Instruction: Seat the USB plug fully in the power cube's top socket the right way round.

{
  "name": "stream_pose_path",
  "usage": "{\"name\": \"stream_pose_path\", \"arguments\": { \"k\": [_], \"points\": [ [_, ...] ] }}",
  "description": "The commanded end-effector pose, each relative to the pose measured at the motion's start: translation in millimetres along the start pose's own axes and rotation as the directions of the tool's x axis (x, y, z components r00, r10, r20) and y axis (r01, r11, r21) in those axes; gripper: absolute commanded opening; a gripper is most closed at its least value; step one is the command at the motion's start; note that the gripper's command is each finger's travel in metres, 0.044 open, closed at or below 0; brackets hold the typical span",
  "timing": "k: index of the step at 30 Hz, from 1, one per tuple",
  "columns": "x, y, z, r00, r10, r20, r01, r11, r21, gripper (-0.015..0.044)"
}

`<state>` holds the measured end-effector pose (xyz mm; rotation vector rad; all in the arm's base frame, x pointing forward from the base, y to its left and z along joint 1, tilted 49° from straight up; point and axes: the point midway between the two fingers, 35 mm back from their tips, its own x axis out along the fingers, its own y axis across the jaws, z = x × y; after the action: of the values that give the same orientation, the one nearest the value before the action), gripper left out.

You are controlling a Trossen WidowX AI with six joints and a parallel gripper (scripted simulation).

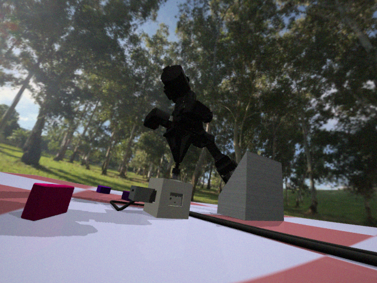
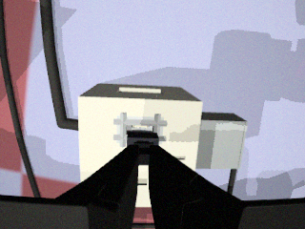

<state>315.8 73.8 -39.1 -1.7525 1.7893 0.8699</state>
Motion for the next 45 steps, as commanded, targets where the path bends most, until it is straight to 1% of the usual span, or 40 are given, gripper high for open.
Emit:
{"name": "stream_pose_path", "arguments": {
  "k": [1,45],
  "points": [
    [0.9,0.8,0.3,1.0,0.003,0.004,-0.003,1.0,-0.004,0.0],
    [6.2,0.8,-0.2,1.0,0.003,0.003,-0.003,1.0,-0.004,0.0]
  ]
}}
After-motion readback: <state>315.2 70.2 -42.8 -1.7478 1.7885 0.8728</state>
